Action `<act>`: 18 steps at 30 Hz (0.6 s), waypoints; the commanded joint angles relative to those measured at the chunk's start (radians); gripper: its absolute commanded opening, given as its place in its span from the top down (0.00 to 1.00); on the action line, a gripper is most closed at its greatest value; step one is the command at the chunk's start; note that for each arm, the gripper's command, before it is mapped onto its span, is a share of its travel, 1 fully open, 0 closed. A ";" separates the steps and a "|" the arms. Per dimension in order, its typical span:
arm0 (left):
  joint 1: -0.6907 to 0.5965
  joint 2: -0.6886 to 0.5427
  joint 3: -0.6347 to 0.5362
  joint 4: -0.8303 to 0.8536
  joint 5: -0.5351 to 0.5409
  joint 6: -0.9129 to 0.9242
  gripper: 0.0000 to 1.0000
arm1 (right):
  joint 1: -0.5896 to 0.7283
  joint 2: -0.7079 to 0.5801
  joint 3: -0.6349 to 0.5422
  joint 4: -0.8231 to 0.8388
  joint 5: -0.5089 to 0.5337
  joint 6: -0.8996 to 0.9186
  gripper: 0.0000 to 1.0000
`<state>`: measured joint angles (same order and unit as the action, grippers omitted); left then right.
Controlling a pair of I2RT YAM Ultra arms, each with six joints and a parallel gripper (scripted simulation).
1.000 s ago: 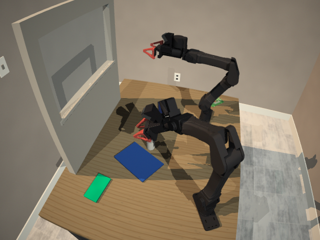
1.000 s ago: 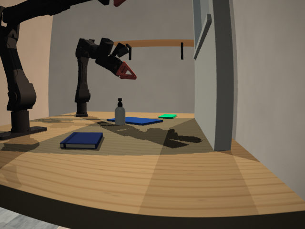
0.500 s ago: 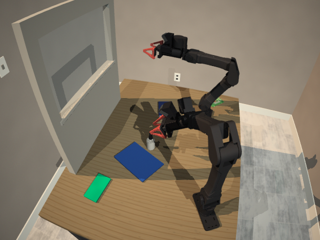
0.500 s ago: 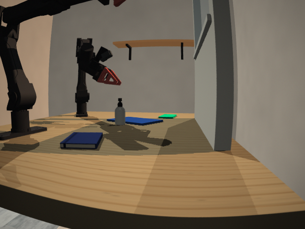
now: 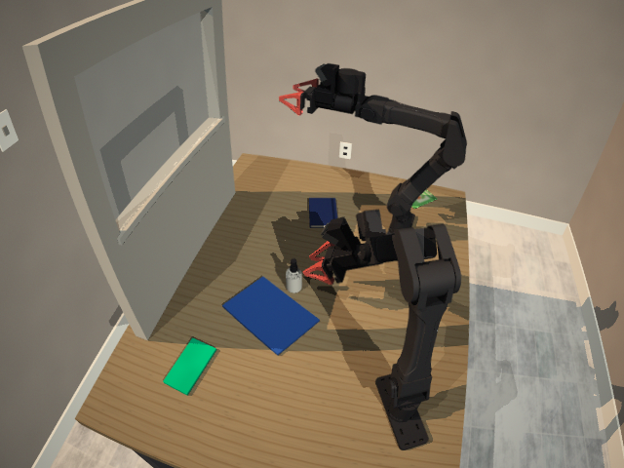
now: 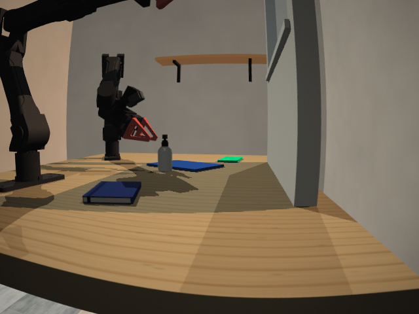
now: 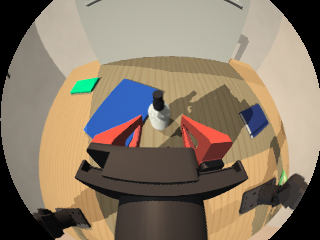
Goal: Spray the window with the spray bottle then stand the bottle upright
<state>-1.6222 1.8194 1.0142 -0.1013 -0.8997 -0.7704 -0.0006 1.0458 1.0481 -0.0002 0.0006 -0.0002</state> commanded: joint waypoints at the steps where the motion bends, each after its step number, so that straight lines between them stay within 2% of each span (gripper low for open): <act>1: 0.009 0.038 -0.051 0.142 -0.018 -0.003 0.41 | 0.001 0.018 -0.009 0.001 -0.001 -0.004 0.00; 8: -0.001 0.110 -0.130 0.300 -0.020 0.013 0.41 | 0.001 0.018 -0.009 0.001 -0.001 -0.004 0.00; 13: 0.001 0.087 -0.117 0.305 -0.020 0.021 0.41 | 0.001 0.018 -0.009 0.001 -0.001 -0.004 0.00; 15: 0.004 0.130 -0.161 0.272 -0.015 0.028 0.41 | 0.001 0.018 -0.009 0.001 -0.001 -0.004 0.00; 18: 0.005 0.111 -0.135 0.287 -0.015 0.026 0.41 | 0.001 0.018 -0.009 0.001 -0.001 -0.004 0.00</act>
<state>-1.6215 1.9450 0.8875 0.1642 -0.9012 -0.7528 -0.0006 1.0458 1.0481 -0.0002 0.0006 -0.0002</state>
